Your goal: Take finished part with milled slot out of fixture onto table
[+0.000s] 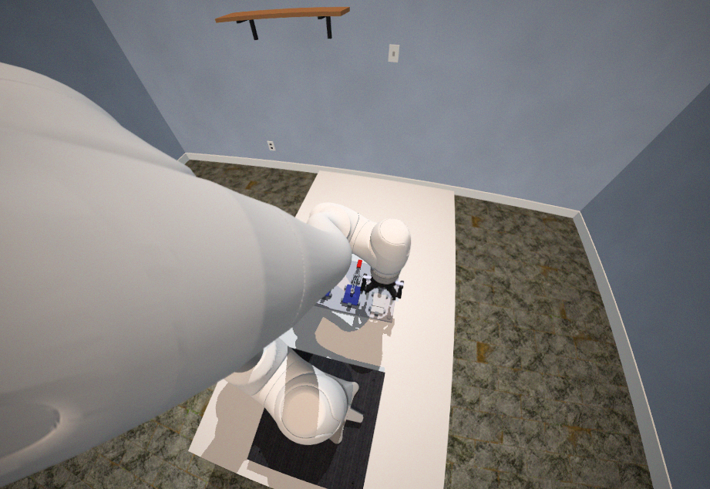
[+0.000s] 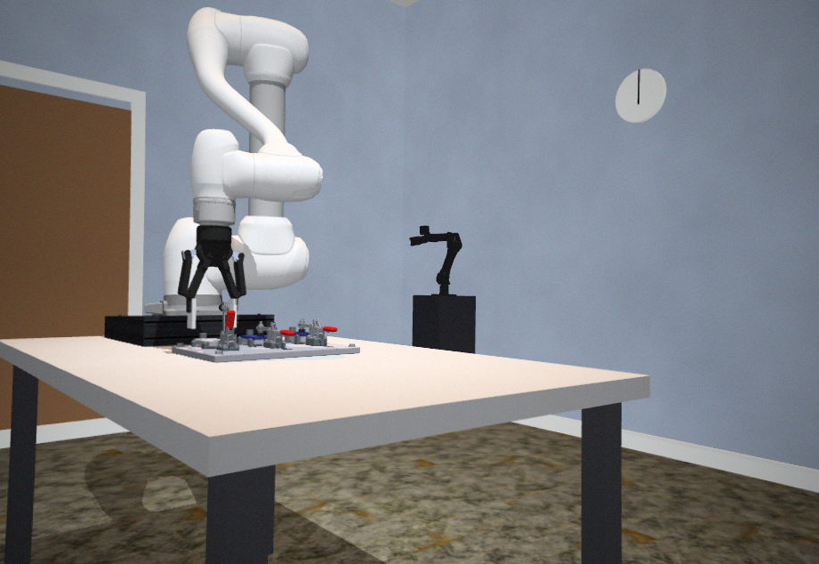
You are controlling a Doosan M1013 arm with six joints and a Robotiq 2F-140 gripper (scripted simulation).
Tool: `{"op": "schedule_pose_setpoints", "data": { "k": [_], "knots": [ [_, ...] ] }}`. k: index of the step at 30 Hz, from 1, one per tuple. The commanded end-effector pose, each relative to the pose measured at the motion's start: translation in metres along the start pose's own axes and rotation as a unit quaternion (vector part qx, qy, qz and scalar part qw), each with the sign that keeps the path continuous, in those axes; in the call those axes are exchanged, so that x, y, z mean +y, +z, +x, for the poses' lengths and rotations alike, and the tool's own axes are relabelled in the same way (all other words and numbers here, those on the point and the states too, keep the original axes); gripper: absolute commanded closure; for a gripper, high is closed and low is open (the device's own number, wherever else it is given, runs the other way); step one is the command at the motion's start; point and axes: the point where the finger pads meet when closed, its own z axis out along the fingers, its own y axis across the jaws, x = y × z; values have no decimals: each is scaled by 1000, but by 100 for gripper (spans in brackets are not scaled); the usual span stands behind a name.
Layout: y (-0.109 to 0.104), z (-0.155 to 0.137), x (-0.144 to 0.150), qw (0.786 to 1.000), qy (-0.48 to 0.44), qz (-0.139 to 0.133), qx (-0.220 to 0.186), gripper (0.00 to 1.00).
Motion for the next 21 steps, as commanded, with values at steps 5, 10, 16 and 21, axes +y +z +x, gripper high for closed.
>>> {"op": "schedule_pose_setpoints", "data": {
  "k": [5, 10, 16, 21],
  "knots": [
    [1, 0, 0, 1000, 0, 0, 0, 42],
    [3, 0, 0, 1000, 0, 0, 0, 42],
    [9, 0, 0, 1000, 0, 0, 0, 42],
    [13, 0, 0, 1000, 0, 0, 0, 42]
  ]
}}
